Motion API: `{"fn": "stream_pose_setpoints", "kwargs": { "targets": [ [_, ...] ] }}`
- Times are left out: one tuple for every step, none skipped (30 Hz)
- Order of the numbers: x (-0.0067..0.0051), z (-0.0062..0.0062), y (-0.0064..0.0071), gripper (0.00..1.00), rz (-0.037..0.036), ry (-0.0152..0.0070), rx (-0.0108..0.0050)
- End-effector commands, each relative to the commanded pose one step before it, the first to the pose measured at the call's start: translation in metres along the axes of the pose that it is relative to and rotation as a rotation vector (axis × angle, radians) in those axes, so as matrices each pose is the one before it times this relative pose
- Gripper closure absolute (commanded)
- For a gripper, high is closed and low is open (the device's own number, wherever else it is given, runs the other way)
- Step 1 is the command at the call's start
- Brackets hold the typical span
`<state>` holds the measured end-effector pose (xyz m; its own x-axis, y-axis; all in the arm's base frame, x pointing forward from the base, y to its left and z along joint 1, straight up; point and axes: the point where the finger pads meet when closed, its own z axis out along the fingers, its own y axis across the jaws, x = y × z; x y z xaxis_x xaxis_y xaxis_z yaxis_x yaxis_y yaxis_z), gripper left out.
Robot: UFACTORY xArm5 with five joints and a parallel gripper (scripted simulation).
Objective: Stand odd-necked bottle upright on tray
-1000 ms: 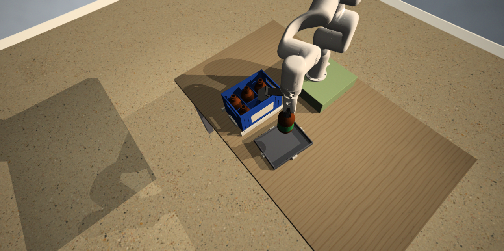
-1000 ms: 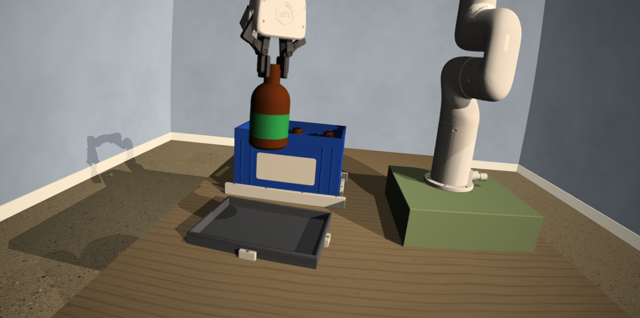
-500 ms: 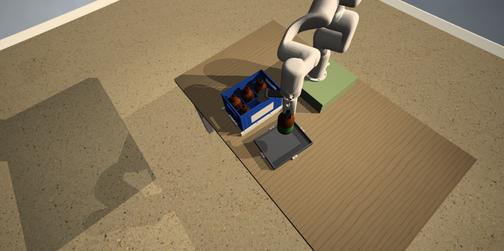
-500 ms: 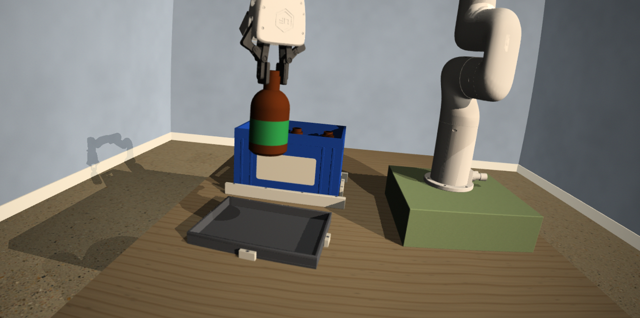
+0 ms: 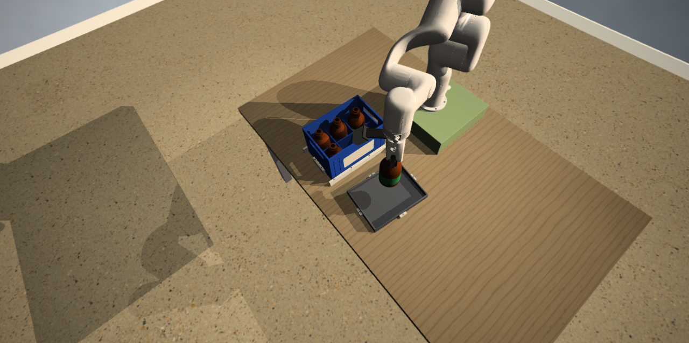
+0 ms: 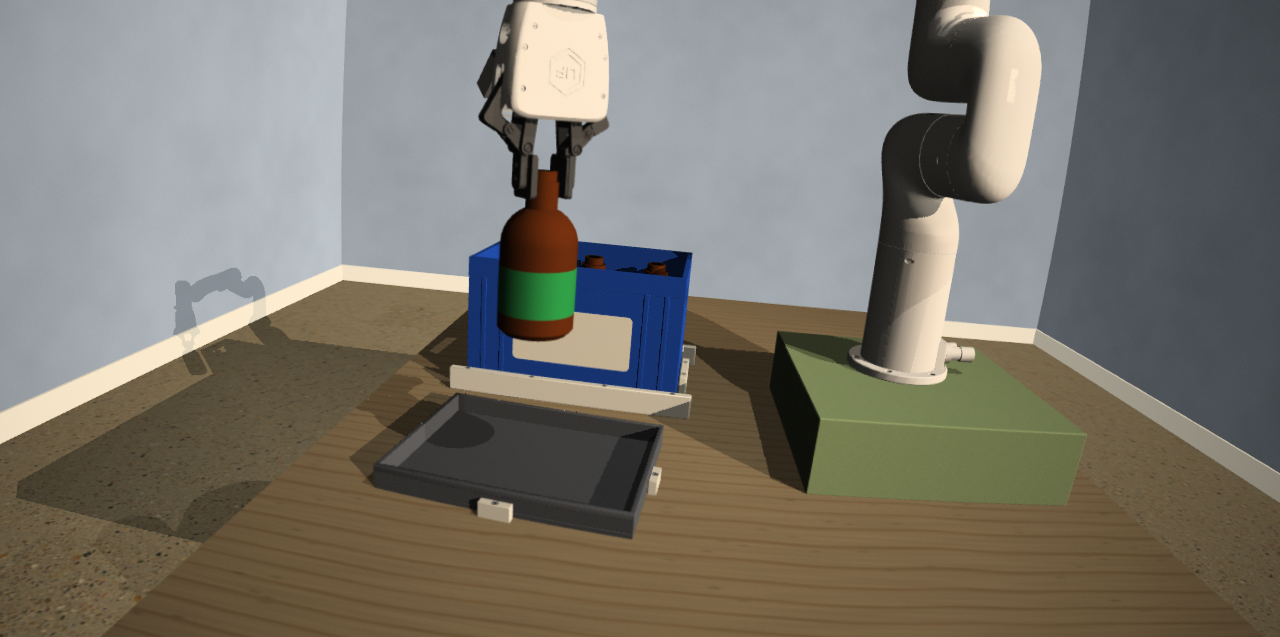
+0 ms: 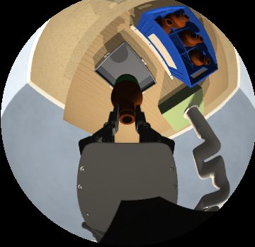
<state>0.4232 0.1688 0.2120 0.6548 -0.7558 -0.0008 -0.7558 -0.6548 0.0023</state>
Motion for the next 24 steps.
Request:
{"fn": "stream_pose_setpoints", "kwargs": {
  "targets": [
    [0.00038, 0.01220, -0.00119, 1.00, 0.00000, 0.00144, 0.00419],
    [0.00000, 0.00291, -0.00001, 1.00, 0.00000, 0.00000, 0.00000],
    [-0.00001, 0.00295, 0.00000, 1.00, 0.00000, 0.00000, 0.00000],
    [0.00000, 0.00298, -0.00001, 1.00, 0.00000, 0.00000, 0.00000],
    [0.00000, 0.00301, -0.00001, 1.00, 0.00000, 0.00000, 0.00000],
    [-0.00001, 0.00304, 0.00000, 1.00, 0.00000, 0.00000, 0.00000],
    [0.00000, 0.00306, -0.00001, 1.00, 0.00000, 0.00000, 0.00000],
    [0.00000, 0.00000, 0.00000, 1.00, 0.00000, 0.00000, 0.00000],
    [0.00000, 0.00000, 0.00000, 1.00, 0.00000, 0.00000, 0.00000],
    [0.00000, 0.00307, 0.00000, 1.00, 0.00000, 0.00000, 0.00000],
    [-0.00001, 0.00308, 0.00000, 1.00, 0.00000, 0.00000, 0.00000],
    [0.00000, 0.00309, -0.00001, 1.00, 0.00000, 0.00000, 0.00000],
    [-0.00001, 0.00309, 0.00000, 1.00, 0.00000, 0.00000, 0.00000],
    [0.00000, 0.00308, -0.00001, 1.00, 0.00000, 0.00000, 0.00000],
    [0.00000, 0.00307, -0.00001, 1.00, 0.00000, 0.00000, 0.00000],
    [-0.00001, 0.00305, 0.00000, 1.00, 0.00000, 0.00000, 0.00000],
    [0.00000, 0.00304, -0.00001, 1.00, 0.00000, 0.00000, 0.00000],
    [0.00000, 0.00301, 0.00000, 1.00, 0.00000, 0.00000, 0.00000],
    [0.00000, 0.00298, 0.00000, 1.00, 0.00000, 0.00000, 0.00000],
    [0.00000, 0.00295, -0.00001, 1.00, 0.00000, 0.00000, 0.00000],
    [-0.00001, 0.00290, 0.00000, 1.00, 0.00000, 0.00000, 0.00000],
    [0.00000, 0.00286, -0.00001, 1.00, 0.00000, 0.00000, 0.00000],
    [0.00000, 0.00281, 0.00000, 1.00, 0.00000, 0.00000, 0.00000],
    [0.00000, 0.00276, -0.00001, 1.00, 0.00000, 0.00000, 0.00000]
  ]
}}
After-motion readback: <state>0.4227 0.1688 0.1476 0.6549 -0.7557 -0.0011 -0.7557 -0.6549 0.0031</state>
